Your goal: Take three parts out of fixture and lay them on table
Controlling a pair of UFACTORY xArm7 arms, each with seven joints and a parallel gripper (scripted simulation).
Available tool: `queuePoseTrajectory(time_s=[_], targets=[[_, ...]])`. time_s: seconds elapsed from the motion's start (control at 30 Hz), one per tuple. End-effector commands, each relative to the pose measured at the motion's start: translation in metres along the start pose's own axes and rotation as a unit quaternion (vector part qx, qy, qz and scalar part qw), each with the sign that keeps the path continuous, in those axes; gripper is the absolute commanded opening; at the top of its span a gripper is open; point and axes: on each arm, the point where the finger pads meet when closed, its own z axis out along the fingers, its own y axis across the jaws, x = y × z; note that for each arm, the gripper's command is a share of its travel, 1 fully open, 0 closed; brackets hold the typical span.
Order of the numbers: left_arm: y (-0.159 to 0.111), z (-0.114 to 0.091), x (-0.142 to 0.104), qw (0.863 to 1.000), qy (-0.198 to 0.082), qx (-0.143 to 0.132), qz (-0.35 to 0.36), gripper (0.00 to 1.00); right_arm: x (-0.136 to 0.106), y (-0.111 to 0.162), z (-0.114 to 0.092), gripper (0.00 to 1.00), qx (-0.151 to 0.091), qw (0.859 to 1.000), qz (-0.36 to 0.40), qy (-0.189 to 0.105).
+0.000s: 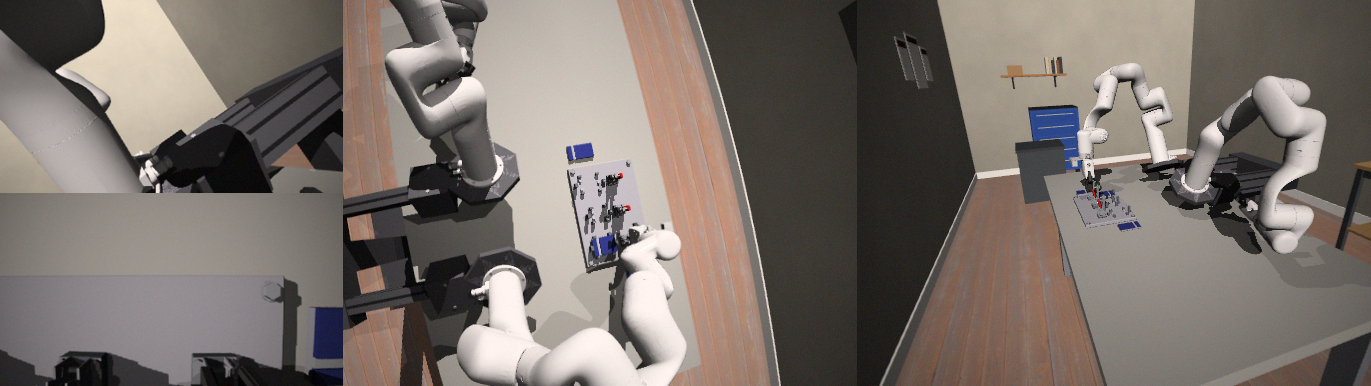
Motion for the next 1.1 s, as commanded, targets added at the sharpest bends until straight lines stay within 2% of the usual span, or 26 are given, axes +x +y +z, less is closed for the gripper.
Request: queuePoseTrajectory(time_s=[0.0,1.07], targets=[[0.0,-0.0006,0.0004,1.0,-0.001,-0.001,-0.001,1.0,0.0,-0.0009,-0.0005,0.0,0.001,1.0,-0.001,0.0],[0.0,-0.0006,0.0004,1.0,-0.001,-0.001,-0.001,1.0,-0.0041,-0.0009,-0.0003,0.0,0.001,1.0,-0.001,0.0]])
